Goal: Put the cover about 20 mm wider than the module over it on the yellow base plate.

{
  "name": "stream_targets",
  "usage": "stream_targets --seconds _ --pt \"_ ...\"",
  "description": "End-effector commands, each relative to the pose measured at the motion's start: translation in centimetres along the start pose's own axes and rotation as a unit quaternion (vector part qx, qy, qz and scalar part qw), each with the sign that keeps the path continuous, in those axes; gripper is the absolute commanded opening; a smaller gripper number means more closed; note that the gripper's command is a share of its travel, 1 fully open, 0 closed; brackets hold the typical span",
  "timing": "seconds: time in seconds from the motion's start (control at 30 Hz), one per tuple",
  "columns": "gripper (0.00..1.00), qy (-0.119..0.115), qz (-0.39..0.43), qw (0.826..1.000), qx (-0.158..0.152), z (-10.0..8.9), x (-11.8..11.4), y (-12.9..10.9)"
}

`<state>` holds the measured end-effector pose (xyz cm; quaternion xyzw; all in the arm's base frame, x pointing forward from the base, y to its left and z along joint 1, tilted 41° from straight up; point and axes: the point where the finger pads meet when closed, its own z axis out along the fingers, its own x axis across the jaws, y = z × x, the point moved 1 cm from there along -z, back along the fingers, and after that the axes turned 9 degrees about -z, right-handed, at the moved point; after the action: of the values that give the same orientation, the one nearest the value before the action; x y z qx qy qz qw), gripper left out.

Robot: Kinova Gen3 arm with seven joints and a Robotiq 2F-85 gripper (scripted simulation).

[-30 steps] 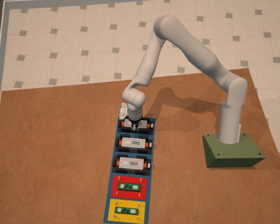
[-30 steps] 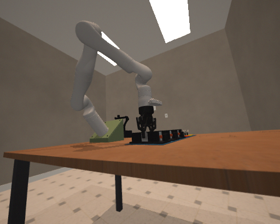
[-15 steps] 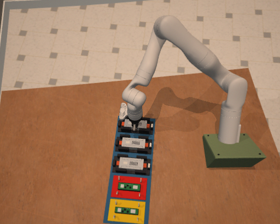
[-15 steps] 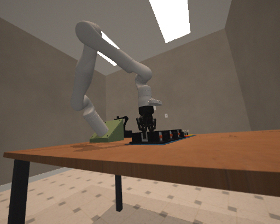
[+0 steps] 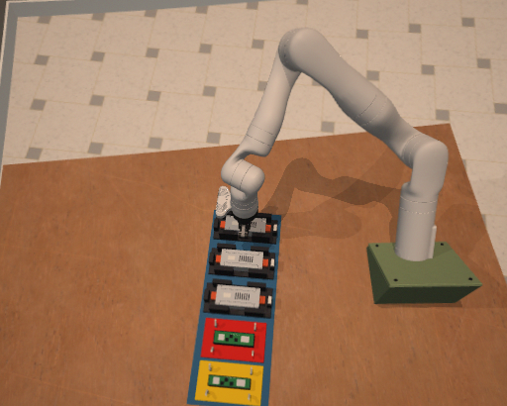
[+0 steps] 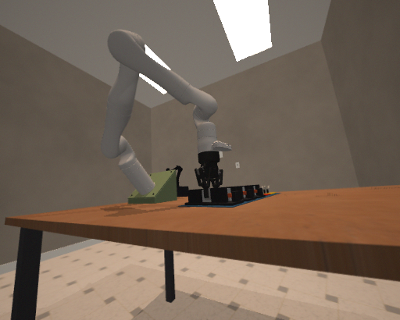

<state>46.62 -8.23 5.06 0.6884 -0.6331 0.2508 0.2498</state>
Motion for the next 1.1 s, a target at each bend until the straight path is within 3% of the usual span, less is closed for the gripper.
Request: stream_targets --seconds 0.0,0.57,0.9,1.07 --pt "0.0 0.0 0.0 1.0 0.001 -0.1 0.0 0.0" --pt "0.0 0.0 0.0 1.0 0.001 -0.1 0.0 0.0" --pt "0.0 0.0 0.0 1.0 0.001 -3.1 0.0 0.0" --pt "0.0 0.0 0.0 1.0 0.001 -3.1 0.0 0.0"
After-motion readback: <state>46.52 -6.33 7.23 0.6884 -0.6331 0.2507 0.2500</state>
